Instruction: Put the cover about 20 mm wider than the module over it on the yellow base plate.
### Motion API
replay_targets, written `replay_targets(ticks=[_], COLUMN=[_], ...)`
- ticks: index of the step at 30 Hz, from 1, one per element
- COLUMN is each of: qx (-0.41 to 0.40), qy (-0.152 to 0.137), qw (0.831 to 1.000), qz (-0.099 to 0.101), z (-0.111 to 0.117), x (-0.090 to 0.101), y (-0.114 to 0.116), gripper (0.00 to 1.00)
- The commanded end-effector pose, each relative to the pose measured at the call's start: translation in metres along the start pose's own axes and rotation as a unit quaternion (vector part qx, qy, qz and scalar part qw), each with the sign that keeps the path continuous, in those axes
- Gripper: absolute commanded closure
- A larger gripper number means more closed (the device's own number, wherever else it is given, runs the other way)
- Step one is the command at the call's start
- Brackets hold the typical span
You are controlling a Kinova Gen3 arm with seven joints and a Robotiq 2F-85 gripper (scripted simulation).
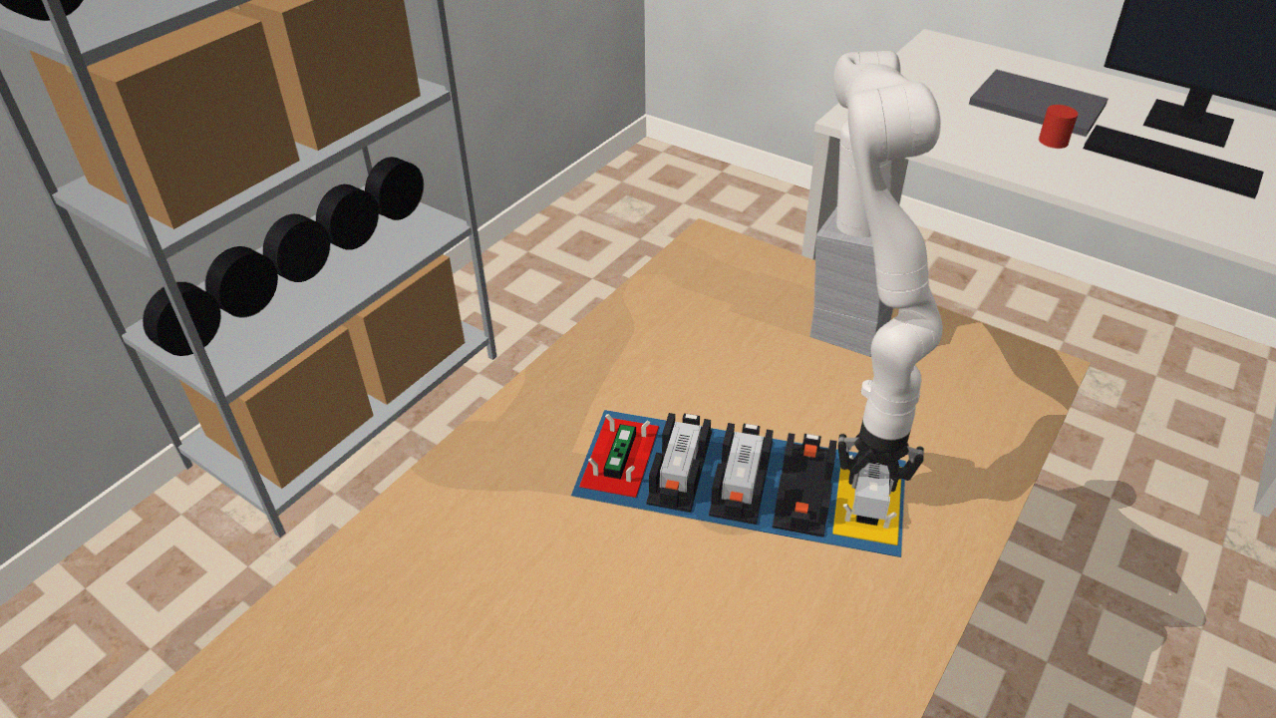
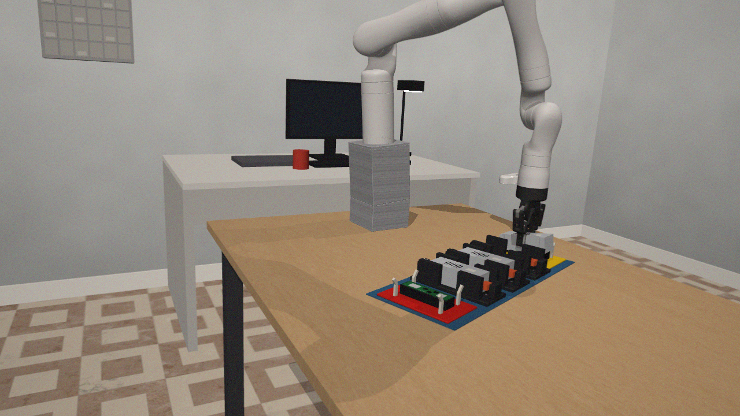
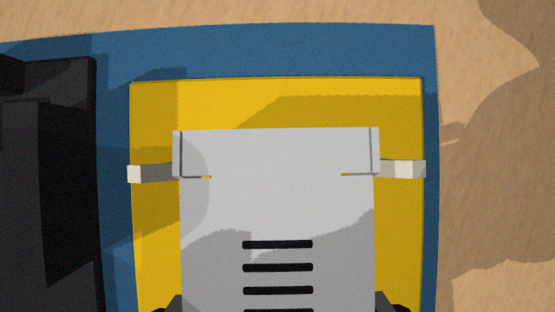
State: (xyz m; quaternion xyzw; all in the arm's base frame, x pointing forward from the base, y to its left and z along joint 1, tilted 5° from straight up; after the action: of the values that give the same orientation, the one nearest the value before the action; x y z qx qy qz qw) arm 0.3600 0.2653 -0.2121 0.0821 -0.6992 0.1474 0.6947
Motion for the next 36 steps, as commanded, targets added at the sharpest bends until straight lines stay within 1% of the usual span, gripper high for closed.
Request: replay_targets(ticks=[1,13,36], qx=[0.0,0.0,0.0], qy=[-0.001,-0.001,-0.001], qw=[1.0,1.0,1.0], qz=[0.0,0.0,0.0], z=[-0.001,-0.001,-0.002], x=[0.001,-0.005,-0.01], y=[0.0,0.0,0.0], gripper=[1.0,1.0,1.0])
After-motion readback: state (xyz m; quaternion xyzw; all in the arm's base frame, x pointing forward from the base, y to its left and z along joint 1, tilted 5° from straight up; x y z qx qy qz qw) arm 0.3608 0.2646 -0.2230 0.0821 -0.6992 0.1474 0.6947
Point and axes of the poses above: the point where the finger pads meet when closed, its own x axis back along the fingers, its own y axis across the jaws, z = x × y, the point moved 1 cm from there along x, back along the fingers, and after that the axes turned 10 degrees about -x, right-handed, at the moved point
